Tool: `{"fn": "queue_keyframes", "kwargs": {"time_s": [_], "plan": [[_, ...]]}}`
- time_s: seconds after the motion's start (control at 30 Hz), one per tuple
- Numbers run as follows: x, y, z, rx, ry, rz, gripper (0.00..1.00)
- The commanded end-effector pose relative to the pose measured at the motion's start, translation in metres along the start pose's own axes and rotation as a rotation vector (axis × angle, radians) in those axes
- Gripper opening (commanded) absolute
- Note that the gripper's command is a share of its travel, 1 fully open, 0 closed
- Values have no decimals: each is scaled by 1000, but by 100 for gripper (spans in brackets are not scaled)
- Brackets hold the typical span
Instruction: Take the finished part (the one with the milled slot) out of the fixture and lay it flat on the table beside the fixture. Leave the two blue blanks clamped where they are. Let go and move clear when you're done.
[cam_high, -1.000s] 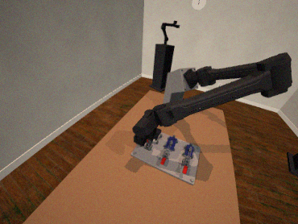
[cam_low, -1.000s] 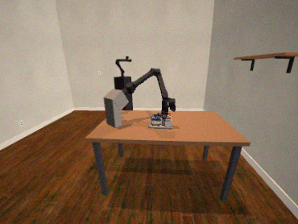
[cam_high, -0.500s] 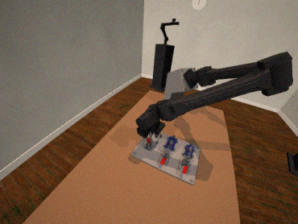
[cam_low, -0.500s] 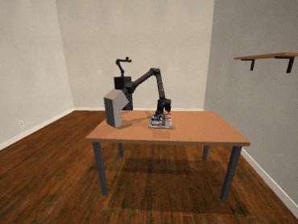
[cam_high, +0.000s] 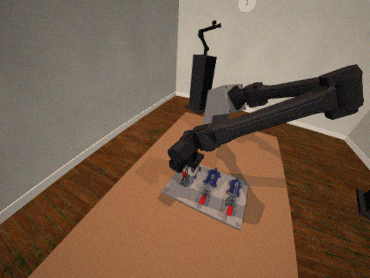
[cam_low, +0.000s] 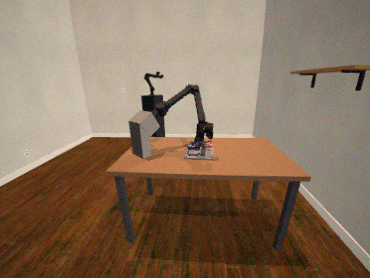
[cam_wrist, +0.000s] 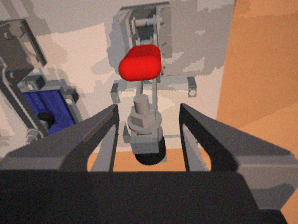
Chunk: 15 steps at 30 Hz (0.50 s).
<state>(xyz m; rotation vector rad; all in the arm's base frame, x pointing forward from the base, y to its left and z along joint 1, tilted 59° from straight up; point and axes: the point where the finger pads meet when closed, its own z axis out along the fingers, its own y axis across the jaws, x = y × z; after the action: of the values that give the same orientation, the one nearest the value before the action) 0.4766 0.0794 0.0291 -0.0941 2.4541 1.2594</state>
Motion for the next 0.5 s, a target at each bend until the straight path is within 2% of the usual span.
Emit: {"fn": "queue_keyframes", "kwargs": {"time_s": [0.0, 0.17, 0.47], "plan": [[-15, -8, -13, 14, -40, -15, 45], [-11, -8, -14, 13, -34, -9, 45], [-14, -1, -32, 7, -40, -16, 45]]}}
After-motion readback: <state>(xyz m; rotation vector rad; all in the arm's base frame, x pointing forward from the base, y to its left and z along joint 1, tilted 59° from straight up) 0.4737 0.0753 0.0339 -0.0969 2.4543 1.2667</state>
